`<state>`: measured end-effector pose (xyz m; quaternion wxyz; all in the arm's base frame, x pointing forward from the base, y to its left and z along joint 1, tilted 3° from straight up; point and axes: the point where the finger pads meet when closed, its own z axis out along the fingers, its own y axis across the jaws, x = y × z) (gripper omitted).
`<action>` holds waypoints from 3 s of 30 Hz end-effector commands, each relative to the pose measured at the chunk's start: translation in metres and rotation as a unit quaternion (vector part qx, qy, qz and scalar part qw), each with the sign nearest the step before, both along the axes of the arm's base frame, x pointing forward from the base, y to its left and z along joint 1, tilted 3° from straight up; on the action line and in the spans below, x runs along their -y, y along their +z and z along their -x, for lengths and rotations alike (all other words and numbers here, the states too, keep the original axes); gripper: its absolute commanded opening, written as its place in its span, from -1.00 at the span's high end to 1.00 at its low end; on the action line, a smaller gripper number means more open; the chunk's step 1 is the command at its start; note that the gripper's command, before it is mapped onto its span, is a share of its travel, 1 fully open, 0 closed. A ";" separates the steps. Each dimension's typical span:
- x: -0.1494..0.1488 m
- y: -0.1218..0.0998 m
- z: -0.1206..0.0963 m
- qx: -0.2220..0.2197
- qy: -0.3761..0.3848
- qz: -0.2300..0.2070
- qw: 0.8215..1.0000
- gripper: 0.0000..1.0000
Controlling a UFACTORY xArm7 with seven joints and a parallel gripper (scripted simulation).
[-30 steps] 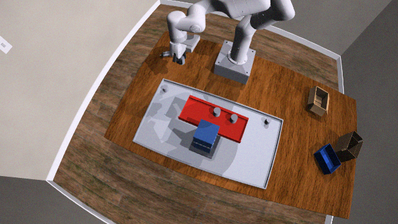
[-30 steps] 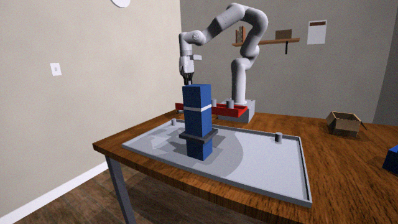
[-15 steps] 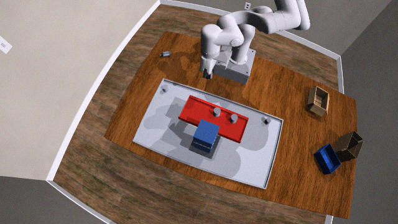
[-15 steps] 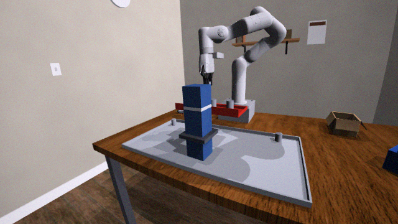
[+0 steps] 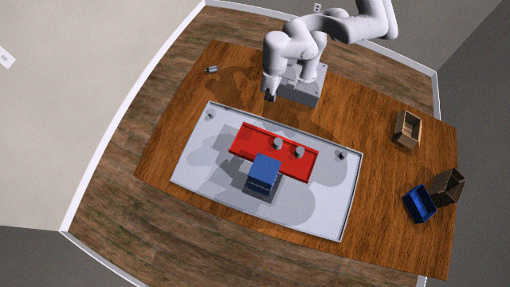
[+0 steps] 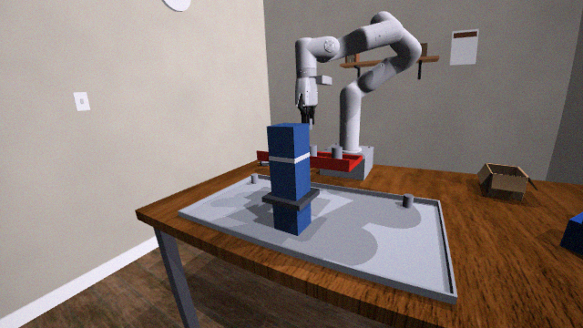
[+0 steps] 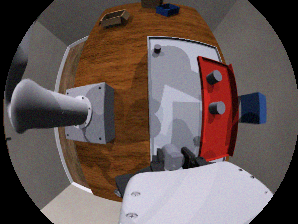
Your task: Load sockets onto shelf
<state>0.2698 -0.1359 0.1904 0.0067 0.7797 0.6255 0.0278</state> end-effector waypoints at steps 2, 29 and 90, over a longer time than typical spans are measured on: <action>0.001 0.002 -0.002 0.000 0.025 0.002 1.000 1.00; 0.012 0.014 -0.044 -0.003 0.577 0.019 0.817 1.00; 0.030 0.001 -0.135 0.023 0.995 0.053 0.078 1.00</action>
